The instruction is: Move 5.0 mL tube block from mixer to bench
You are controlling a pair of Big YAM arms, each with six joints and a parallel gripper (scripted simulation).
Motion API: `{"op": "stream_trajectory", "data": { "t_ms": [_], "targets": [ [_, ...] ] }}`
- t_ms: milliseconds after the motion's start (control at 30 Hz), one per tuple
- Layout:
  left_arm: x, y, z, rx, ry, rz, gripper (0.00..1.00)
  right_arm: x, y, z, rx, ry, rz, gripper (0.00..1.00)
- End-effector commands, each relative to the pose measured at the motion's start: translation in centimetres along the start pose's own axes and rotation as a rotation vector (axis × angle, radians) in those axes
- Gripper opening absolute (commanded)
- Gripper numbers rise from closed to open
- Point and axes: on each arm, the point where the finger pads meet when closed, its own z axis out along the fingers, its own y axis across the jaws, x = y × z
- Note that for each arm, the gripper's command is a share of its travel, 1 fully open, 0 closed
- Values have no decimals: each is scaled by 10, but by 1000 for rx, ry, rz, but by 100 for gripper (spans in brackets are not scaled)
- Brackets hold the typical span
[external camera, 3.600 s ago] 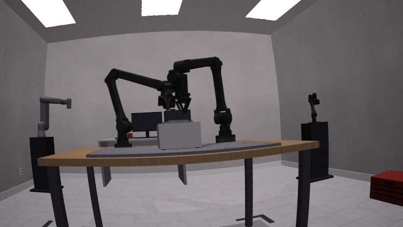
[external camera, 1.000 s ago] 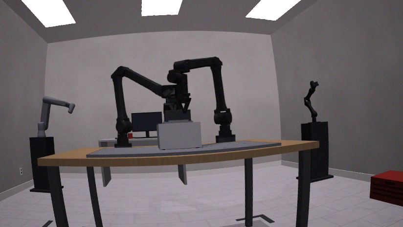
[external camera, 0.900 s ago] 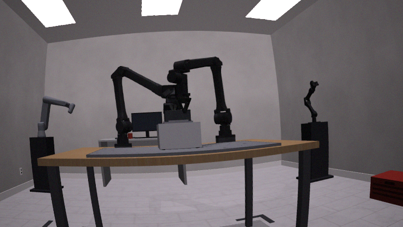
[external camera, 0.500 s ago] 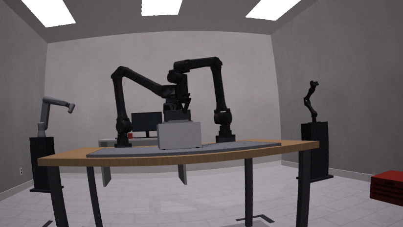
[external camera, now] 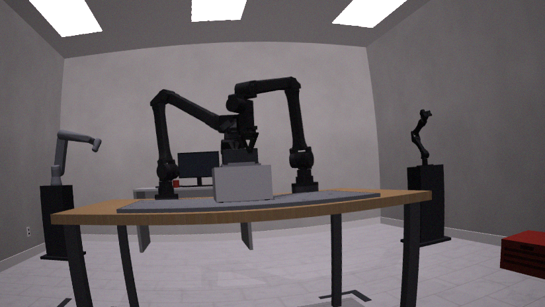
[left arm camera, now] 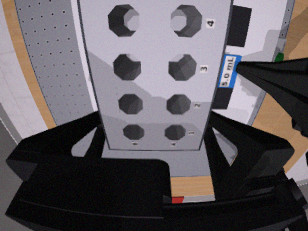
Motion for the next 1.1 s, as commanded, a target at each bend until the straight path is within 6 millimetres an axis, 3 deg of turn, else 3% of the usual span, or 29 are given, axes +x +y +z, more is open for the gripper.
{"op": "stream_trajectory", "data": {
  "t_ms": [0,1067],
  "targets": [
    [-9,18,-9,-29,-26,-2,0,-16,8,6,5,-5,7,0],
    [-9,18,-9,-29,-26,-2,0,-10,7,8,0,-2,10,0]
  ]
}}
